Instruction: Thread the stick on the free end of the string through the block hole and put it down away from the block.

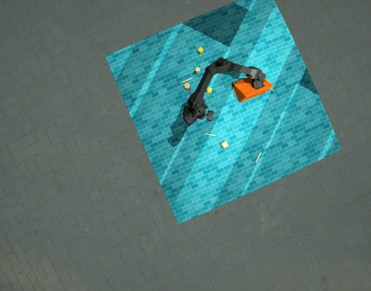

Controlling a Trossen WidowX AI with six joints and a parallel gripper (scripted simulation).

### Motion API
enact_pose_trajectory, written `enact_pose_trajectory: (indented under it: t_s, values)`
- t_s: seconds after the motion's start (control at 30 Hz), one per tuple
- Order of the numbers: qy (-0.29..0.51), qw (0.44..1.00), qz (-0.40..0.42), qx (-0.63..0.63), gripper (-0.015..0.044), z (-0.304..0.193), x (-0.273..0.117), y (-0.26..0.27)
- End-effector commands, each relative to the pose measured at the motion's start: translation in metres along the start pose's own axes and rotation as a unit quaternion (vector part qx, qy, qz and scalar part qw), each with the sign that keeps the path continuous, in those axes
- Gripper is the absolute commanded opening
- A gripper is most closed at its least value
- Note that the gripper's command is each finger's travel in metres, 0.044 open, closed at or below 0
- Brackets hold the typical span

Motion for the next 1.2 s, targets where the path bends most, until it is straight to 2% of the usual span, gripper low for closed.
enact_pose_trajectory:
  t_s: [0.0, 1.17]
  values:
    - [0.001, 1.000, -0.003, 0.000, 0.0000, -0.004, 0.001, -0.001]
    - [0.001, 1.000, -0.003, -0.001, 0.0000, 0.006, 0.029, -0.029]
Point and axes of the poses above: the point midway between the two fingers, 35 mm back from their tips, its own x axis out along the fingers, its own y axis across the jaws, z = x × y, the point moved 6 cm from there along -x, back along the fingers, and after that the axes turned 7 degrees about -x, right-handed, at the moved point
